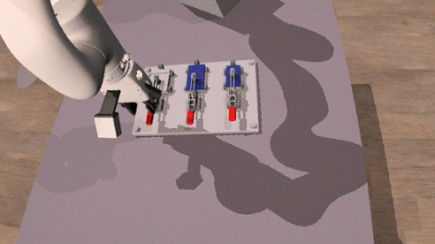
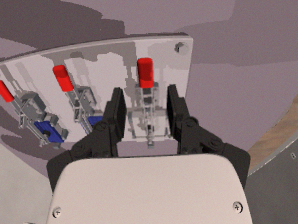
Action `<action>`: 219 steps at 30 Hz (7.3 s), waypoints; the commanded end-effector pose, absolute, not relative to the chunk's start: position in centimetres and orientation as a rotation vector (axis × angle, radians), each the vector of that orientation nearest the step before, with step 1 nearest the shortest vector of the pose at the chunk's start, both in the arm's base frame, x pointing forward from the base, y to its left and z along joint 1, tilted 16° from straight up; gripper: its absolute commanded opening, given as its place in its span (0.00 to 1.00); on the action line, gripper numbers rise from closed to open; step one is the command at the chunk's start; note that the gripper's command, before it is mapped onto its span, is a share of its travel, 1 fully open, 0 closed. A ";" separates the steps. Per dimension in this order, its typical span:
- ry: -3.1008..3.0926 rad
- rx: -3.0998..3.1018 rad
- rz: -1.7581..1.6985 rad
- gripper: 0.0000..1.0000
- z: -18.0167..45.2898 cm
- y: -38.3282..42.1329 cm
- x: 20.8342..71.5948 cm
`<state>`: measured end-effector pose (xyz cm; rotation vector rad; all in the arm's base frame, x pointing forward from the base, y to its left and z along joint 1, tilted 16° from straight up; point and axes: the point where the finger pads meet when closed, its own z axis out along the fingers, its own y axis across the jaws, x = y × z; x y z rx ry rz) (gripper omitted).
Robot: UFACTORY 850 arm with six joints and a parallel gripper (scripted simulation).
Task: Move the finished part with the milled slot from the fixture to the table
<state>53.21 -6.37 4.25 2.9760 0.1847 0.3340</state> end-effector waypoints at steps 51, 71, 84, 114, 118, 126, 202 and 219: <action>0.185 2.974 0.357 0.47 1.5 -6.7 54.0; 0.185 2.974 0.357 0.47 0.3 -6.9 54.4; 0.185 2.974 0.357 0.47 -1.2 -7.1 54.8; 0.185 2.974 0.357 0.00 -1.2 -7.1 54.8; 0.185 2.974 0.357 0.00 -1.2 -7.1 54.8; 0.185 2.974 0.357 0.00 -1.2 -7.1 54.8; 0.185 2.974 0.357 0.00 0.8 -7.0 52.3; 0.185 2.974 0.357 0.00 1.1 -7.1 51.1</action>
